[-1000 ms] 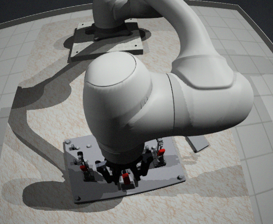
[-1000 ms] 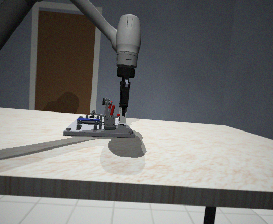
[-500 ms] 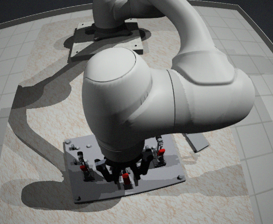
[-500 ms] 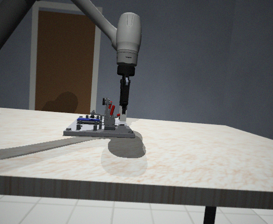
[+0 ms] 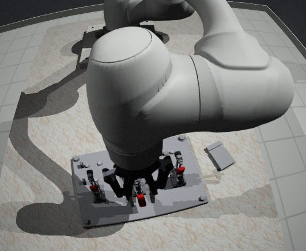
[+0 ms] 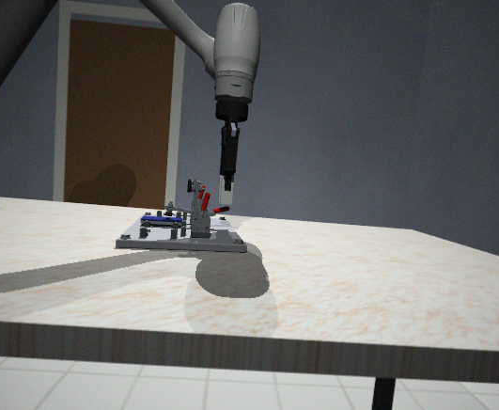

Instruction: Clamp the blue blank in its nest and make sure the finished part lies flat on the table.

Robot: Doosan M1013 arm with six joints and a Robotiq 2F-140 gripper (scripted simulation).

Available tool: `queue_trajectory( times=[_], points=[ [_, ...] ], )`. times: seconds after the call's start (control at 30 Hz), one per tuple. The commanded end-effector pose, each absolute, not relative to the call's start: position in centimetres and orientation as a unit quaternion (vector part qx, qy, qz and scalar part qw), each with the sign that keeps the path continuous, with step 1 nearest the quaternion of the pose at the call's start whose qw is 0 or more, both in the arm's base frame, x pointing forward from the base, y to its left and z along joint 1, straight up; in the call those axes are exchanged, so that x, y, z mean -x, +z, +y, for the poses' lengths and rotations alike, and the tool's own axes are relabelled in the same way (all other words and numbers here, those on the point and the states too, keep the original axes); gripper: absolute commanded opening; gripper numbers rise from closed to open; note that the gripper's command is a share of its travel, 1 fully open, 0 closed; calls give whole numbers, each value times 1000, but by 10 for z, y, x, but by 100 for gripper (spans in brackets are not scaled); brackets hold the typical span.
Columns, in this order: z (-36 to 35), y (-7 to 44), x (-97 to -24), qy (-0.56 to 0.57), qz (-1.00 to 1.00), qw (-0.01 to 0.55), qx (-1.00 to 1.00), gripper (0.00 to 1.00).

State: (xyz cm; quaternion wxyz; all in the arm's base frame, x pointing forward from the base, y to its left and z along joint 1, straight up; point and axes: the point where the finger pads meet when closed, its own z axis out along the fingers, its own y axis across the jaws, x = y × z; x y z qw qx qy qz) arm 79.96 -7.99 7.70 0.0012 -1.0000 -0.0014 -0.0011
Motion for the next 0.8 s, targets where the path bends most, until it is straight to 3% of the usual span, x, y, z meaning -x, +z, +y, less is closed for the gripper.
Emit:
queue_trajectory(
  times=[0.0,0.27,0.3,0.77],
  points=[
    [-80,77,-800,-1,-1,1,1000,28],
    [-80,77,-800,-1,-1,1,1000,28],
    [-80,77,-800,-1,-1,1,1000,0],
    [-80,77,-800,-1,-1,1,1000,0]
  ],
)
